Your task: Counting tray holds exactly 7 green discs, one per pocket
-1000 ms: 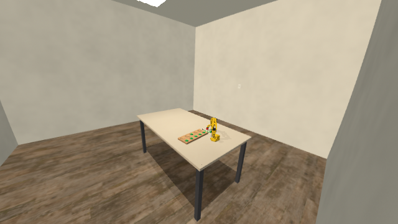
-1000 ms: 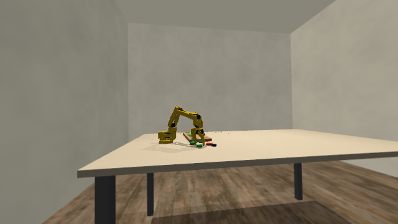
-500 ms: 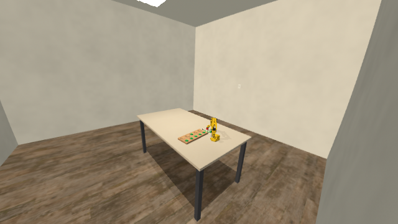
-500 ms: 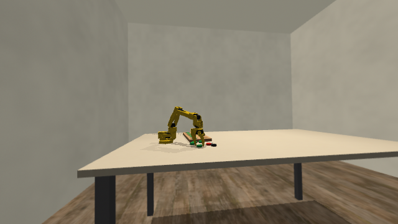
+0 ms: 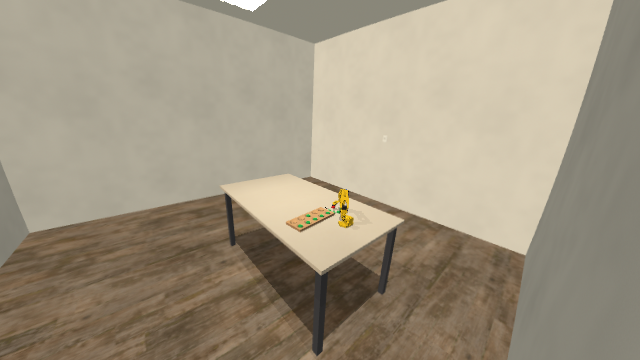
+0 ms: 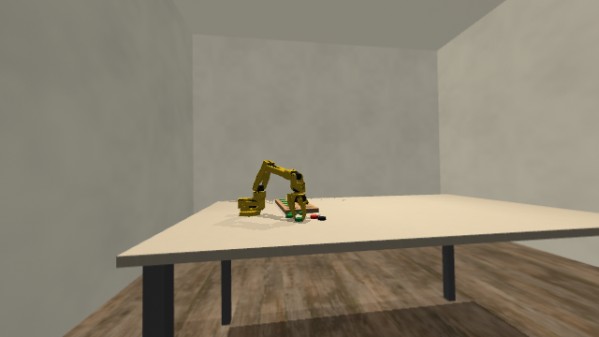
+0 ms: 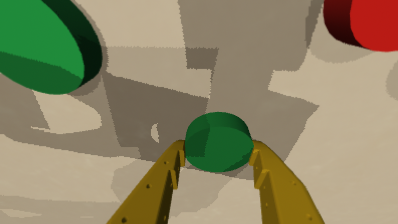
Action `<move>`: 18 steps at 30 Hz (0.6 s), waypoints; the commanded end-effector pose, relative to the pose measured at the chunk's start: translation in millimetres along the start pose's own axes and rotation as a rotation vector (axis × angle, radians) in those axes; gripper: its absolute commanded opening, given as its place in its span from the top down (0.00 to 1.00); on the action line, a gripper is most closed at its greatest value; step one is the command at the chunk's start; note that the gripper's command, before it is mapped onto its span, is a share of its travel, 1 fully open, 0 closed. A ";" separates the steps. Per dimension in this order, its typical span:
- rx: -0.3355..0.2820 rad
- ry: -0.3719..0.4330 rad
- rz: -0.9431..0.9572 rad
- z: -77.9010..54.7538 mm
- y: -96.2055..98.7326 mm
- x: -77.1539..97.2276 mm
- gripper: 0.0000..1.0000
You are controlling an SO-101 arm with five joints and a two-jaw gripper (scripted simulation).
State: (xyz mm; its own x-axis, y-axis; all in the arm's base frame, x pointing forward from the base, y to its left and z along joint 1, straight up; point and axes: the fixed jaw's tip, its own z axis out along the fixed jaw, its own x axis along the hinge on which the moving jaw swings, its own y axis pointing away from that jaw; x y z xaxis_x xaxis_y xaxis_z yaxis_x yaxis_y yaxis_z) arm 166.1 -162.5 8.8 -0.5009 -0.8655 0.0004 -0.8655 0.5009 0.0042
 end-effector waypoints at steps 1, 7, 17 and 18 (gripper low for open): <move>0.087 0.020 0.004 -15.8 -11.0 2.4 0.96; 0.087 0.020 0.004 -15.8 -11.0 2.4 0.99; 0.087 0.020 0.004 -15.8 -11.0 2.4 1.00; 0.087 0.020 0.004 -15.8 -11.0 2.4 1.00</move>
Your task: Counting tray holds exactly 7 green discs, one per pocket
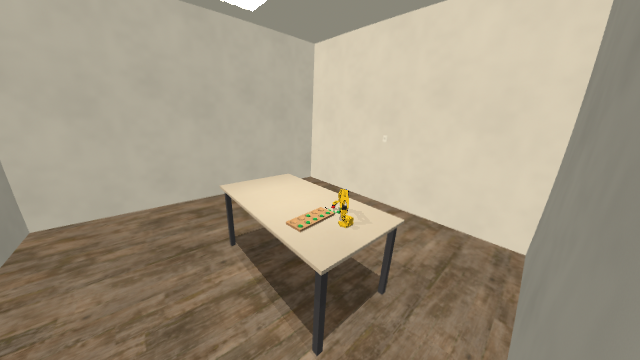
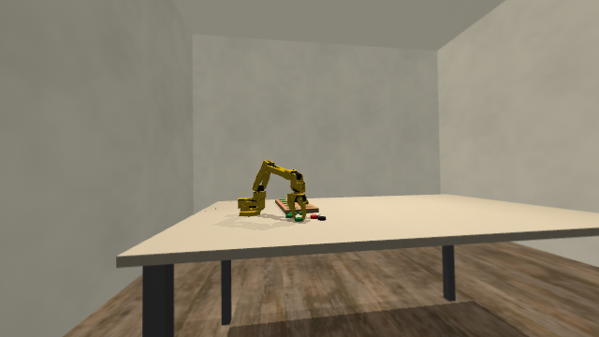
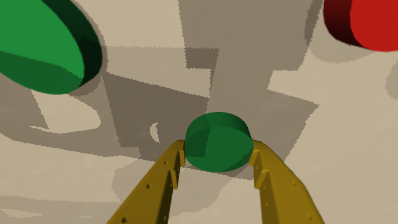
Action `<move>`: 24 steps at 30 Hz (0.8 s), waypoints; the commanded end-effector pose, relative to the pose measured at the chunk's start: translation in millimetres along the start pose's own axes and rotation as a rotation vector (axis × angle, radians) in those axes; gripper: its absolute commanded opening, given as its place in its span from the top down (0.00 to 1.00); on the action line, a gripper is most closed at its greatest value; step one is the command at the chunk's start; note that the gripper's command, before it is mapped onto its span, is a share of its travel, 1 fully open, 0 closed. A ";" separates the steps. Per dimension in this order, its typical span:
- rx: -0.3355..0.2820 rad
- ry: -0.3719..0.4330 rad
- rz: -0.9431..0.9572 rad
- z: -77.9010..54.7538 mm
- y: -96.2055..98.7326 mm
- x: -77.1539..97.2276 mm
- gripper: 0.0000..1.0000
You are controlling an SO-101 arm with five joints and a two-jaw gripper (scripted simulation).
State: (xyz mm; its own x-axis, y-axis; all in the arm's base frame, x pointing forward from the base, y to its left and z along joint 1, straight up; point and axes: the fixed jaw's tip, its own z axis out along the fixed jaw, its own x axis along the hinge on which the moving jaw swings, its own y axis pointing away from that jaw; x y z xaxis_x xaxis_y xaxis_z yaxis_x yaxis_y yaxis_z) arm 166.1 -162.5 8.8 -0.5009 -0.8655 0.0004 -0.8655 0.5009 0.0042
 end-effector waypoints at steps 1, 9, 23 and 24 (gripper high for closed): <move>0.087 0.020 0.004 -15.8 -11.0 2.4 1.00; 0.087 0.020 0.004 -15.8 -11.0 2.4 1.00; 0.087 0.019 0.004 -24.2 -12.0 2.4 1.00; 0.087 0.019 0.004 -26.0 -12.2 2.4 1.00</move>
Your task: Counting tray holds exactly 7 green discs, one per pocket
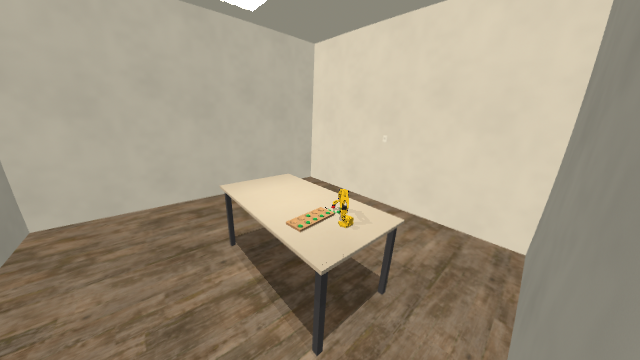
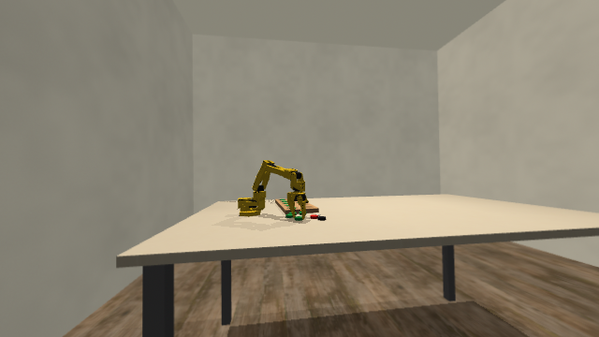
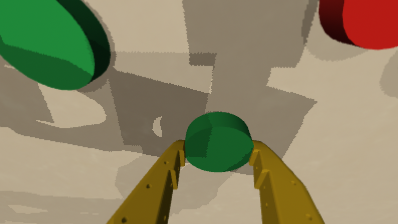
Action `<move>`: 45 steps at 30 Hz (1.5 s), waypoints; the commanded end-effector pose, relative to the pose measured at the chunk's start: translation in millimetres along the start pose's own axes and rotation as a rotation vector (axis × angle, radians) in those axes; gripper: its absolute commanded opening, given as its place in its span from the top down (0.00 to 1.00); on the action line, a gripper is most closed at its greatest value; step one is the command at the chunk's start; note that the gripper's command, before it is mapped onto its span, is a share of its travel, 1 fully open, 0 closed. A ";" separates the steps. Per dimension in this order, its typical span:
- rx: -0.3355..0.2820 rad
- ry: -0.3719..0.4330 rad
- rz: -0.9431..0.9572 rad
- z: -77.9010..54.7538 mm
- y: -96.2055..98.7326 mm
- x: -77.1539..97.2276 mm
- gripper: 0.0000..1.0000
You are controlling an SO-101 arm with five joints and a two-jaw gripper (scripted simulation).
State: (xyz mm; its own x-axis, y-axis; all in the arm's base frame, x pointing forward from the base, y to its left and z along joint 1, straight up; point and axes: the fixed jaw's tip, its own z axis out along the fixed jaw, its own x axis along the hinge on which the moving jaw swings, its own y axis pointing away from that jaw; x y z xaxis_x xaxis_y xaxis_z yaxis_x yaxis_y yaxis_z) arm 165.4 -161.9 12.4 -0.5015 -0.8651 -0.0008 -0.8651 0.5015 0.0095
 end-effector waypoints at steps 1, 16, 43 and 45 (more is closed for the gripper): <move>0.092 0.021 0.003 -24.4 -13.1 2.5 1.00; 0.092 0.020 0.003 -43.9 -13.1 1.9 1.00; 0.090 0.020 -0.002 -45.9 -14.4 1.0 1.00; 0.090 0.020 -0.002 -45.9 -14.4 1.0 1.00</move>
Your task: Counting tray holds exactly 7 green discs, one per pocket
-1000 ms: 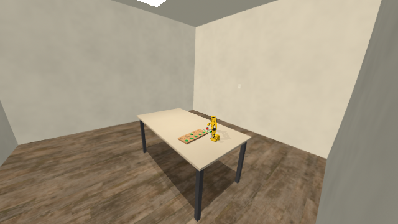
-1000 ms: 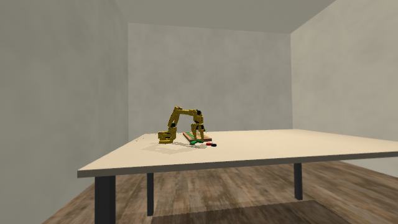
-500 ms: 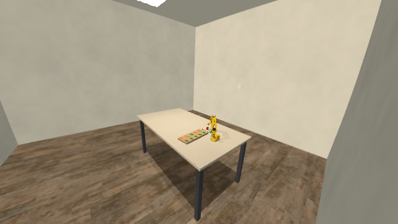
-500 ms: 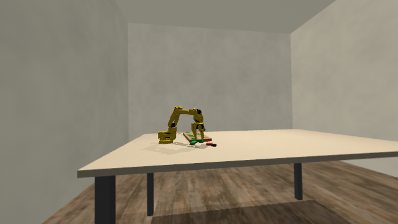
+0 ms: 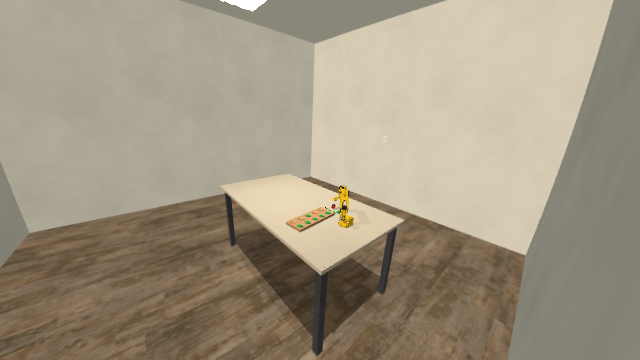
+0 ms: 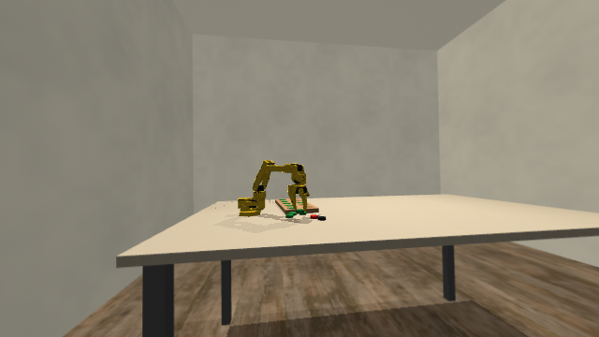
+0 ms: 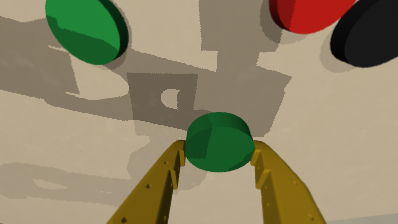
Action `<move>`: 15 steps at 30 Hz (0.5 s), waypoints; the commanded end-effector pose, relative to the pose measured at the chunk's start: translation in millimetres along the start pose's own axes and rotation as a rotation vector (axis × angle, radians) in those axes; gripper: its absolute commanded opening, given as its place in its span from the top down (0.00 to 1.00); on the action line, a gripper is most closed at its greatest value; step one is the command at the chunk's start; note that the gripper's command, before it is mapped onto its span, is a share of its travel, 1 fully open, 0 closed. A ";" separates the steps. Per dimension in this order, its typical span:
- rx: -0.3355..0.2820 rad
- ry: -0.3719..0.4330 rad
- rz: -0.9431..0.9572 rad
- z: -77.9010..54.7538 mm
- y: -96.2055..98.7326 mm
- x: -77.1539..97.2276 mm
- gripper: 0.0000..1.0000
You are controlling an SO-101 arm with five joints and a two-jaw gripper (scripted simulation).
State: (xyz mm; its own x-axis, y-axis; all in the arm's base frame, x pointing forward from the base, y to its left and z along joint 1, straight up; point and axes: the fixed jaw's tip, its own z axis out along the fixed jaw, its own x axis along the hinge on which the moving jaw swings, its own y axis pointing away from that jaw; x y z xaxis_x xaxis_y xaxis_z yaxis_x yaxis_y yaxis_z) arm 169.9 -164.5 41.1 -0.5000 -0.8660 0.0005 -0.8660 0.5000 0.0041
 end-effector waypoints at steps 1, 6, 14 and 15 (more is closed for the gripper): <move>0.085 0.019 0.000 -17.1 -9.6 1.1 1.00; 0.085 0.019 0.000 -17.1 -9.6 1.1 1.00; 0.085 0.018 -0.006 -17.1 -9.9 -0.4 1.00; 0.085 0.018 -0.008 -17.1 -10.0 -0.9 1.00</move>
State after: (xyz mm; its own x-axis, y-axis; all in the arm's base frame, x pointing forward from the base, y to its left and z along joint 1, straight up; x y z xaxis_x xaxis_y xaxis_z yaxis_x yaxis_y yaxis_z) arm 170.8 -164.0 41.0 -0.4963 -0.8682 0.0004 -0.8681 0.4963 0.0045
